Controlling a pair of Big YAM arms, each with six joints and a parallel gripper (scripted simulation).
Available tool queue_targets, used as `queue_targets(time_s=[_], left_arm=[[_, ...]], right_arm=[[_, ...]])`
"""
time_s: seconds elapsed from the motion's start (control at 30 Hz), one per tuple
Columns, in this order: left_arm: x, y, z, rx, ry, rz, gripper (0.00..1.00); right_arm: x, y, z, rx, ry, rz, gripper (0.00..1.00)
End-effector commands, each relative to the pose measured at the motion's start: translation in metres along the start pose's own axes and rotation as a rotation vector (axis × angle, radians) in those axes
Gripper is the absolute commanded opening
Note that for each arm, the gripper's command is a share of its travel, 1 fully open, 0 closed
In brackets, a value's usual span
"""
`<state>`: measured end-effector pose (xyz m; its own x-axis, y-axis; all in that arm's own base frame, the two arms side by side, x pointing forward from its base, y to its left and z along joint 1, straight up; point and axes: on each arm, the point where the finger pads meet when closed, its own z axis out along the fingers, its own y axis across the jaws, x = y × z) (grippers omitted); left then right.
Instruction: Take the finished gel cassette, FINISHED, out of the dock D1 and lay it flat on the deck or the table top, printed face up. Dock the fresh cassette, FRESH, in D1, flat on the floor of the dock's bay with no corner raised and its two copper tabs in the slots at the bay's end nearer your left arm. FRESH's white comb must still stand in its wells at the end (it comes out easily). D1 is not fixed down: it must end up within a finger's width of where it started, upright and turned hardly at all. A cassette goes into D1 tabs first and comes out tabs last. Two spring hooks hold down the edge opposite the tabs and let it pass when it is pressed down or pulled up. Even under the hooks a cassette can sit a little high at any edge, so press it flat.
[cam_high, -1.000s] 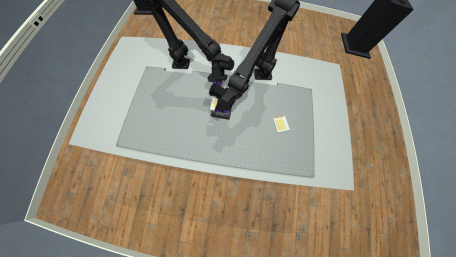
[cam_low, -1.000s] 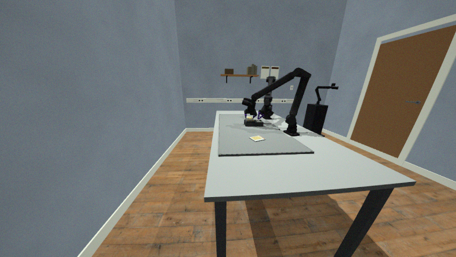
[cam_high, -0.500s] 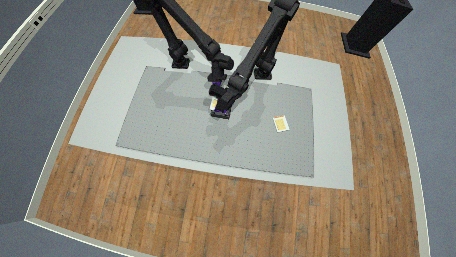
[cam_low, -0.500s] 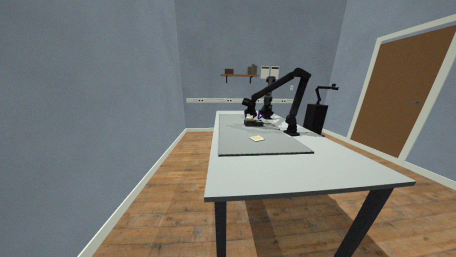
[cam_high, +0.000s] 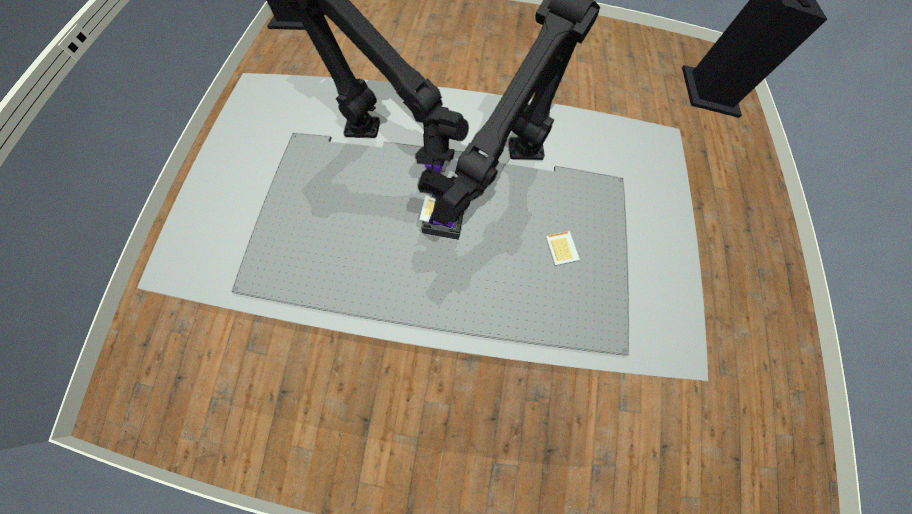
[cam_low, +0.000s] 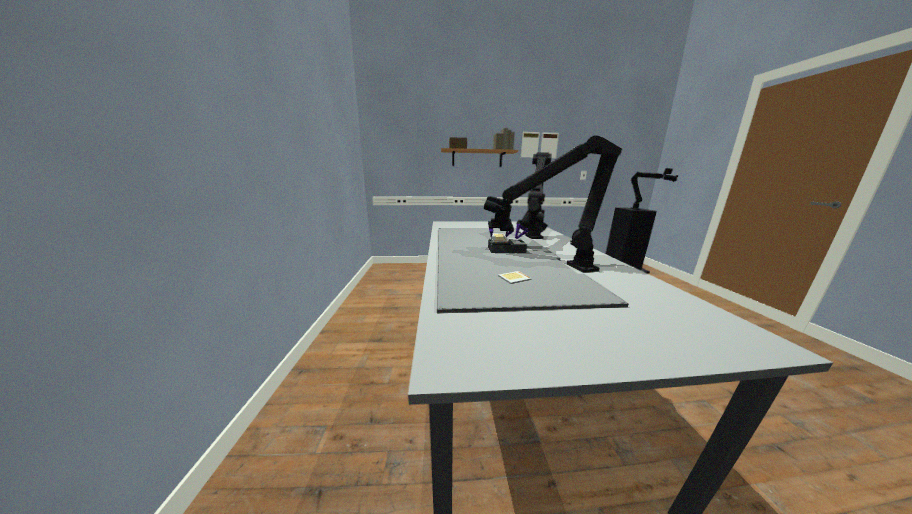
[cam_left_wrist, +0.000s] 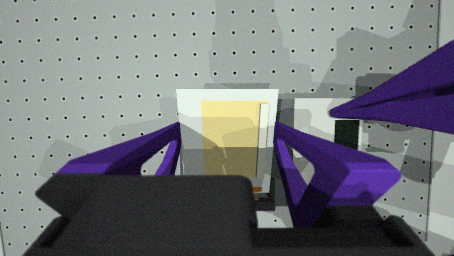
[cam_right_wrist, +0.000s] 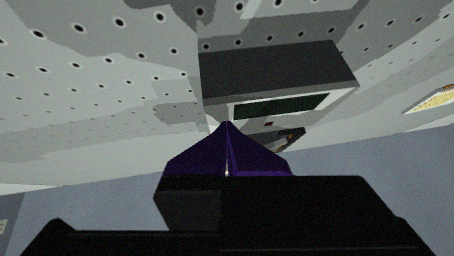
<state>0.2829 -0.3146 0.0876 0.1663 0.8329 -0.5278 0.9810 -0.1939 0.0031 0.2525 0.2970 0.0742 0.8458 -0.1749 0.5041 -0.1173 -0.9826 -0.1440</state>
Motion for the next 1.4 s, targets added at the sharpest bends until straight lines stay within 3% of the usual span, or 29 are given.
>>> queue_targets(time_s=[0.0,1.37], left_arm=[[-0.0033,0.0011,0.0032,-0.006,-0.003,0.006,0.00],[-0.0003,0.0011,0.0076,-0.006,-0.007,0.007,0.00]], right_arm=[[-0.0408,0.0435,0.0381,-0.123,-0.093,-0.069,0.00],[-0.0408,0.0435,0.0381,-0.123,-0.093,-0.069,0.00]])
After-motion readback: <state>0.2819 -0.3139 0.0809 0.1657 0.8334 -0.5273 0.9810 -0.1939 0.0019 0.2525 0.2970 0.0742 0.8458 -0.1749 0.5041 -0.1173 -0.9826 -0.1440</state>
